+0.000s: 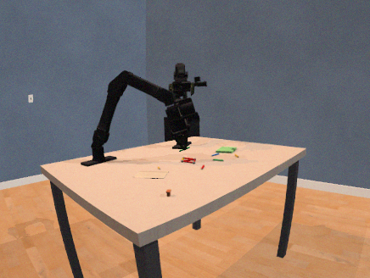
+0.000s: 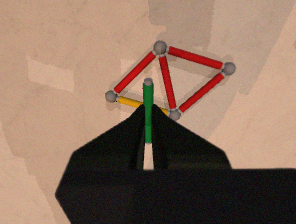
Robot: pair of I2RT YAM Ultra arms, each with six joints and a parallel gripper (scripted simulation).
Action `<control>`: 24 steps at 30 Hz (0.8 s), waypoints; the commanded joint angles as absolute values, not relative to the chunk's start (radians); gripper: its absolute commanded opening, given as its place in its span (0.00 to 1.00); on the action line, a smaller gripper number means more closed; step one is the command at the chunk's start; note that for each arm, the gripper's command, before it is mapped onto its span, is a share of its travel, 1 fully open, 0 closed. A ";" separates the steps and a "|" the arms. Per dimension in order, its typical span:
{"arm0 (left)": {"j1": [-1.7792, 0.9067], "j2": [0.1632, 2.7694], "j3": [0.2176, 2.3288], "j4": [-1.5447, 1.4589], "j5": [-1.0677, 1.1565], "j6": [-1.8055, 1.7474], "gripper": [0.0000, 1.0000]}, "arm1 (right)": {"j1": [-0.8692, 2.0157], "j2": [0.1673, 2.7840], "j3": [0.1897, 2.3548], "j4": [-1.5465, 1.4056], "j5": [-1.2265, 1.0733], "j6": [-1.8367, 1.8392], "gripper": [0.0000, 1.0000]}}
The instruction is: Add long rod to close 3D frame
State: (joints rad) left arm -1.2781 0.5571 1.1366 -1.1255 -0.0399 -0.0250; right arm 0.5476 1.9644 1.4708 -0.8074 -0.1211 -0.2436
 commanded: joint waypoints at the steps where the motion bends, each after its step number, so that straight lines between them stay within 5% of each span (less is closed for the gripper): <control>1: -1.273 0.573 1.159 -1.124 -0.036 -0.022 1.00 | 0.537 1.910 1.438 -0.724 -0.144 -0.211 0.00; 24: -1.273 0.573 1.159 -1.124 -0.036 -0.022 1.00 | 0.532 1.800 1.218 -0.446 -0.175 -0.081 0.00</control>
State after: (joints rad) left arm -1.2781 0.5571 1.1366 -1.1255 -0.0399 -0.0250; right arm 0.5362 1.8351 1.2228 -0.5121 -0.1604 -0.1059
